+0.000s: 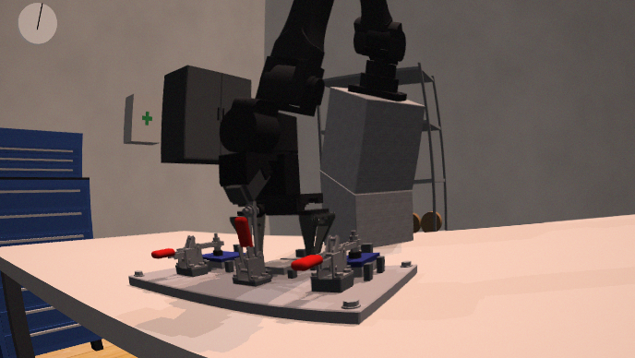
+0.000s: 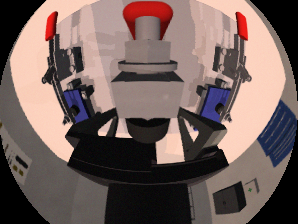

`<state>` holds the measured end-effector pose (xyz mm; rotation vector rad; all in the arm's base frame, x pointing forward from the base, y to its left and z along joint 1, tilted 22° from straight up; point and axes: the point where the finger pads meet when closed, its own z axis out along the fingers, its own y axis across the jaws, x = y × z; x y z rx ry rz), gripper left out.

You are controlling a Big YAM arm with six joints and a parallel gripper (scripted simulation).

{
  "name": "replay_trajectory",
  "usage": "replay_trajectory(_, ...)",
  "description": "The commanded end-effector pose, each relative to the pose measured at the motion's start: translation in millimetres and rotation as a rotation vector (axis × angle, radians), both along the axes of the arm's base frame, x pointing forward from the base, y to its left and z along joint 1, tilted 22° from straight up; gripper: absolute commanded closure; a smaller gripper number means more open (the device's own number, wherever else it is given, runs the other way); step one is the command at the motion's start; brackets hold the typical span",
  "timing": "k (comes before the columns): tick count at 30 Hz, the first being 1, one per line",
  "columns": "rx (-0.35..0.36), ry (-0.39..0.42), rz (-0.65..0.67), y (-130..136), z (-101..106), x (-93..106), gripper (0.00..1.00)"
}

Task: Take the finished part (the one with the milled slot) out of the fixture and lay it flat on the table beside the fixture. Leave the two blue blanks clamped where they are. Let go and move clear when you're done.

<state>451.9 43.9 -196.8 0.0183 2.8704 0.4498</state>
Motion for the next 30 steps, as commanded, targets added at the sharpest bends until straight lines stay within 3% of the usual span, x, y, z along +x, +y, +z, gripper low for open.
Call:
replay_trajectory(1,0.001,-0.005,-0.005,3.1,-1.3,3.6,0.08)
replay_trajectory(10,0.001,-0.005,-0.005,3.0,-1.4,3.7,0.08)
replay_trajectory(11,0.001,-0.005,-0.005,3.1,-1.4,3.7,1.0)
replay_trajectory(30,0.0,-0.006,-0.004,2.2,-1.3,3.7,1.0)
